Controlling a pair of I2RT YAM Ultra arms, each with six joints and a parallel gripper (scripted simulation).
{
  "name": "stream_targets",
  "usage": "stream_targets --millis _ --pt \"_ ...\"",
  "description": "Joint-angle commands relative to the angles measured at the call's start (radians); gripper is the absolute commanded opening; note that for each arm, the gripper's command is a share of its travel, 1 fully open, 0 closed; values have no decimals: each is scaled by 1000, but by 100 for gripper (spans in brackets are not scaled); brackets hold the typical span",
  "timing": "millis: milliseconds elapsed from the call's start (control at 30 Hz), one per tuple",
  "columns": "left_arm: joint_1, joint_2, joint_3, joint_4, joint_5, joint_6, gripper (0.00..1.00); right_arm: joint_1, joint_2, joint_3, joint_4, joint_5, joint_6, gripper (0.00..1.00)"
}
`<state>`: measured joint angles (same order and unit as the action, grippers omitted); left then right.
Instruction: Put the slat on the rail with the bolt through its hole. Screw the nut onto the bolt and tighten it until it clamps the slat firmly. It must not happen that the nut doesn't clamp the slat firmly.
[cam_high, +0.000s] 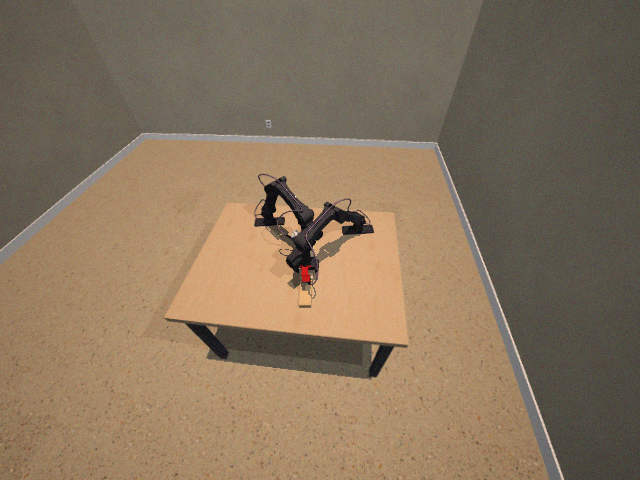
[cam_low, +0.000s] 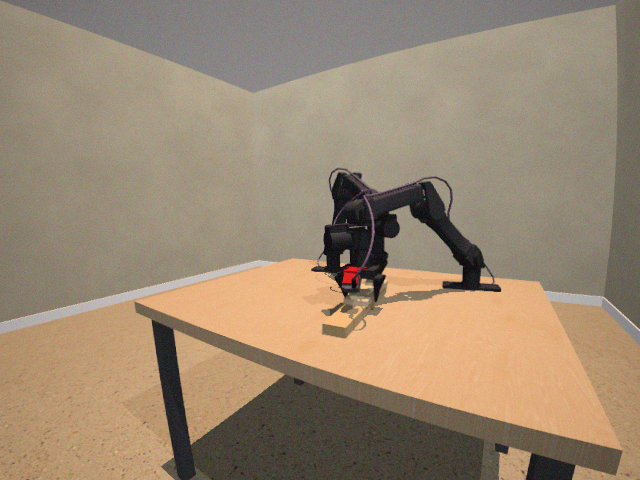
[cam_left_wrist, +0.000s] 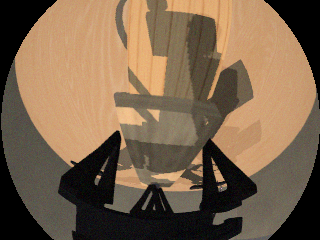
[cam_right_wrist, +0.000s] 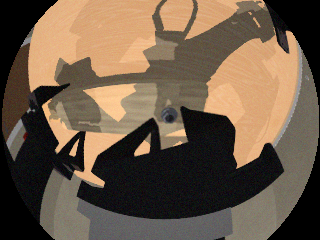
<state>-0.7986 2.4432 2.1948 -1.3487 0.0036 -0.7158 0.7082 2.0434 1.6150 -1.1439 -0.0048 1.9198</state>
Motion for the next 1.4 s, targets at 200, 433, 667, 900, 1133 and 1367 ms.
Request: stream_targets --millis 200,433,667,900,1133,1367 --pt "0 -10 6 -1 0 0 72 0 -8 4 0 1 0 34" --pt "0 -10 6 -1 0 0 72 0 -8 4 0 1 0 34" --pt "0 -10 6 -1 0 0 72 0 -8 4 0 1 0 34" --pt "0 -10 6 -1 0 0 72 0 -8 4 0 0 0 34" --pt "0 -10 6 -1 0 0 72 5 -9 5 -2 11 -386 34" --pt "0 -10 6 -1 0 0 72 5 -10 6 -4 11 -686 34"
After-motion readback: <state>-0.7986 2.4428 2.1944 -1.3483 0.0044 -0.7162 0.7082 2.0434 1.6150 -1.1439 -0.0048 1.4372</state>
